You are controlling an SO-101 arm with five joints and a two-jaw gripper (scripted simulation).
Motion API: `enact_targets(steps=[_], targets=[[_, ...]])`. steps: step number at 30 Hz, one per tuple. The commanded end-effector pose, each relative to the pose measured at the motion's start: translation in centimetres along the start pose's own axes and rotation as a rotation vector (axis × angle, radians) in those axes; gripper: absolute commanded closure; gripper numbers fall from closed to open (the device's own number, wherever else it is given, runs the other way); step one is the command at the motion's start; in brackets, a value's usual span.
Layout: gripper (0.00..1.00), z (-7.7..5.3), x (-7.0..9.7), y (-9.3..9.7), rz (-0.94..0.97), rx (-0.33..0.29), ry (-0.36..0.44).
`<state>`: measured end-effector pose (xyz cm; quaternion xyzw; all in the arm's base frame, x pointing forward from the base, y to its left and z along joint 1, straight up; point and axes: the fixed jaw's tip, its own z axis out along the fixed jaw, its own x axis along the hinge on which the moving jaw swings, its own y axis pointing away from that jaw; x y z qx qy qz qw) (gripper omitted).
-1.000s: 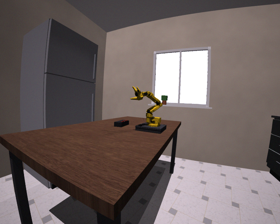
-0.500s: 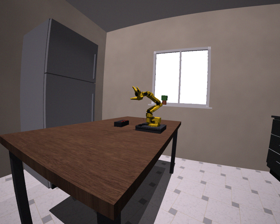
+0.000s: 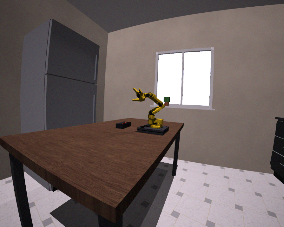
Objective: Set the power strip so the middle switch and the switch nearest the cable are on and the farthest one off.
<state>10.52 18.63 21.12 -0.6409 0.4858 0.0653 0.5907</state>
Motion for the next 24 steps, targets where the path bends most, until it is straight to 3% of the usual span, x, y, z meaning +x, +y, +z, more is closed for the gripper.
enact_targets(steps=[1,5,10,12,18,24], targets=[[1.00,0.0,0.2,-0.4,0.020,0.005,0.020],[1.00,0.2,0.9,-1.4,0.078,0.019,0.083],[1.00,0.4,2.9,-3.7,0.221,0.059,0.228],[1.00,0.4,2.9,-3.7,0.221,0.059,0.228],[1.00,-0.1,6.7,-7.2,0.485,0.154,0.459],[1.00,-1.8,11.6,-10.3,0.778,0.287,0.672]])
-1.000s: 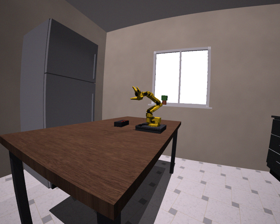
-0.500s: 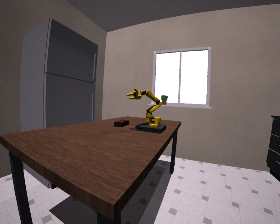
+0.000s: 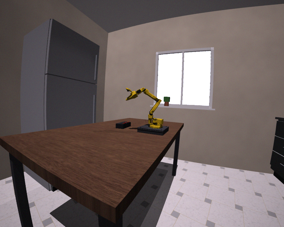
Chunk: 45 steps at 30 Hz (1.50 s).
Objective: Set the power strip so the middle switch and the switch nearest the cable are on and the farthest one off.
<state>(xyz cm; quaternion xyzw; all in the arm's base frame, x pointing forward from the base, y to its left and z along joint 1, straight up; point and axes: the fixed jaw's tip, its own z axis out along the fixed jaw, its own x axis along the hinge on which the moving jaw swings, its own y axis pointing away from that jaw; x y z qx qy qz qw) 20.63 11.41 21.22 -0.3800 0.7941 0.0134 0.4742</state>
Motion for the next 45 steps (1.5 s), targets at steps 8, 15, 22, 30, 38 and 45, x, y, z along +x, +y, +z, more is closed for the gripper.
enact_targets(steps=[8,15,22,30,38,45], targets=[[1.00,1.2,3.6,-7.2,0.427,0.155,0.323],[1.00,1.1,5.6,-9.4,0.585,0.223,0.403],[1.00,1.0,5.8,-9.6,0.602,0.230,0.411],[1.00,1.0,5.8,-9.6,0.602,0.230,0.411],[1.00,1.0,5.8,-9.6,0.602,0.230,0.411],[1.00,1.3,6.0,-9.6,0.603,0.228,0.417]])
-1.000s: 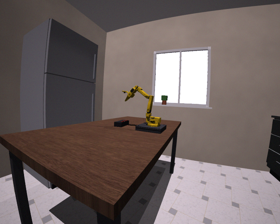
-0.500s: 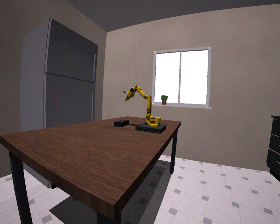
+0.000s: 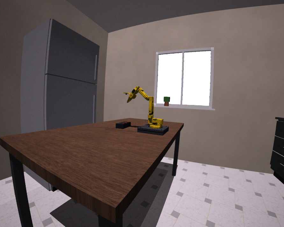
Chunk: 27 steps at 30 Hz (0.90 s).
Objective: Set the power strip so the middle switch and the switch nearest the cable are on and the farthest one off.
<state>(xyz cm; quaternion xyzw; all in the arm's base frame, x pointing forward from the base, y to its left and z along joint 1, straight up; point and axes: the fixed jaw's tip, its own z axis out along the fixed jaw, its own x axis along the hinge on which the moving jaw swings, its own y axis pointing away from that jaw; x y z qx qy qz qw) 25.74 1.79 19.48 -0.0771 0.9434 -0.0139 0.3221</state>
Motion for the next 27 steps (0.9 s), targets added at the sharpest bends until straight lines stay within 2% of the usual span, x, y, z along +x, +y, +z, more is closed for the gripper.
enact_targets(steps=[1,9,11,18,22,27], targets=[[1.00,0.6,0.1,-0.3,0.016,0.004,0.016],[1.00,3.0,0.6,-0.4,0.016,0.001,0.063],[1.00,3.0,0.6,-0.4,0.016,0.001,0.063],[1.00,5.2,1.4,-0.4,0.016,-0.003,0.107],[1.00,5.7,1.7,-0.4,0.016,-0.003,0.118],[1.00,5.9,1.7,-0.4,0.016,-0.004,0.121]])
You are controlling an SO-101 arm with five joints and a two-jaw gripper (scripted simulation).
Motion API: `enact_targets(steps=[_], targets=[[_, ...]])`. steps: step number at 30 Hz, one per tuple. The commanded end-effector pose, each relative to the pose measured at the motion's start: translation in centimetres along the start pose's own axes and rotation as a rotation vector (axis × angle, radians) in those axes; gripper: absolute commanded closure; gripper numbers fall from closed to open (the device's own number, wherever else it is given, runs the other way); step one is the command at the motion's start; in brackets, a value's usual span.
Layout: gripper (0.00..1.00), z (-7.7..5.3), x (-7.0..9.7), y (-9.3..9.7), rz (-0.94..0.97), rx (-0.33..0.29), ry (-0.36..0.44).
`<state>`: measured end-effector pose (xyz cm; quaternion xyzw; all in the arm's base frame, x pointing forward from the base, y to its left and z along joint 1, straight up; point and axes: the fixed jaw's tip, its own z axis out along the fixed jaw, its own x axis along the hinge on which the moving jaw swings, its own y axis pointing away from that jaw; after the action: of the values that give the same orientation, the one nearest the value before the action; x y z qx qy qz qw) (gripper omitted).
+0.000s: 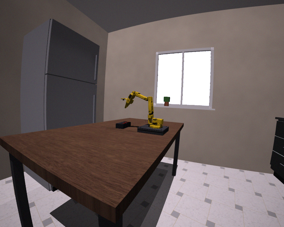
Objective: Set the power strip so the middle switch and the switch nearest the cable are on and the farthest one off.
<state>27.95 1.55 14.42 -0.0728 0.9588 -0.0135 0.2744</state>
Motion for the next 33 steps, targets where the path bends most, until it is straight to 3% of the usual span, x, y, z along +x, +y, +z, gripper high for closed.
enact_targets(steps=[1,9,26,33], targets=[[1.00,0.5,0.3,-0.2,0.007,0.002,0.021],[1.00,0.9,0.5,-0.3,0.007,0.003,0.021],[1.00,3.3,2.3,-0.4,0.010,0.009,0.022],[1.00,3.5,2.5,-0.4,0.010,0.010,0.022]])
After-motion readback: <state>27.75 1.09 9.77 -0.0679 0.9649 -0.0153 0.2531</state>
